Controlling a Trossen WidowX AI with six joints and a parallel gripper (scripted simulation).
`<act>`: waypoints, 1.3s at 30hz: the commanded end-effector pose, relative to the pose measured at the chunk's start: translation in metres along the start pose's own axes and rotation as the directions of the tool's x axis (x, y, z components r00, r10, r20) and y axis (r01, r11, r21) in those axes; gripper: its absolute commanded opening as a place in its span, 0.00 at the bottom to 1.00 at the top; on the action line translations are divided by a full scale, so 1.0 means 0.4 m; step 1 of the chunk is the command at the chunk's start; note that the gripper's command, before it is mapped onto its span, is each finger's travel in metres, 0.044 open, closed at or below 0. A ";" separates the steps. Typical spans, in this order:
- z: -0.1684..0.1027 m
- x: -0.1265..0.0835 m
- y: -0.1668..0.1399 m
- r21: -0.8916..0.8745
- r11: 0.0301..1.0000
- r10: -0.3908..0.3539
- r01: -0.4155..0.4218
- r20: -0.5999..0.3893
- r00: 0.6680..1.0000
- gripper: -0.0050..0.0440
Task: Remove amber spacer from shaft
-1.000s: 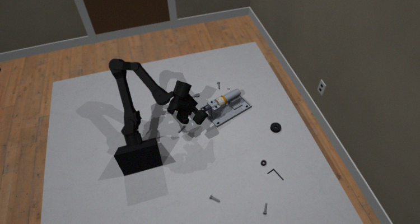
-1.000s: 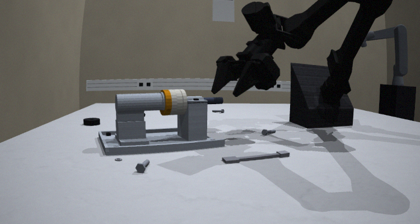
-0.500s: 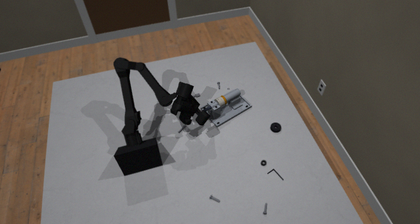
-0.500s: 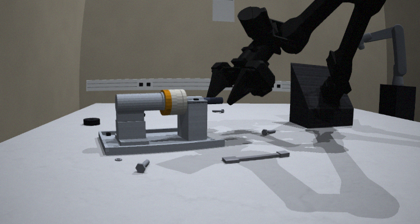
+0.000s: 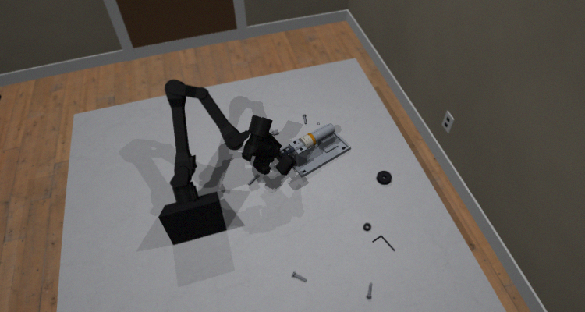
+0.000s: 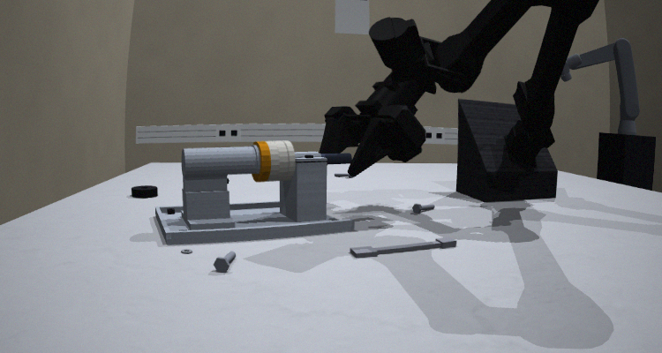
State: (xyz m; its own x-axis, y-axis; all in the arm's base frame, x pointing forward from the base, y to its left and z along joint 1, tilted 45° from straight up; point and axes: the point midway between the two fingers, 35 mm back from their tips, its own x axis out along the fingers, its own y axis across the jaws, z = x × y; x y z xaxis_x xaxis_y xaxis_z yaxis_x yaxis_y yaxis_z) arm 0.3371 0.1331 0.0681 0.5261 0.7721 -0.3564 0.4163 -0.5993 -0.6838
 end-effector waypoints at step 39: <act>-0.032 0.008 -0.004 -0.015 1.000 -0.001 0.001 -0.028 1.000 1.00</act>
State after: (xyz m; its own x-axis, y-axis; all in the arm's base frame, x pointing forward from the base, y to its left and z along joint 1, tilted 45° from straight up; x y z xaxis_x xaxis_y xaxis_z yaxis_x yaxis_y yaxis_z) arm 0.3385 0.1336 0.0686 0.5296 0.7710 -0.3536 0.4182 -0.6000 -0.6820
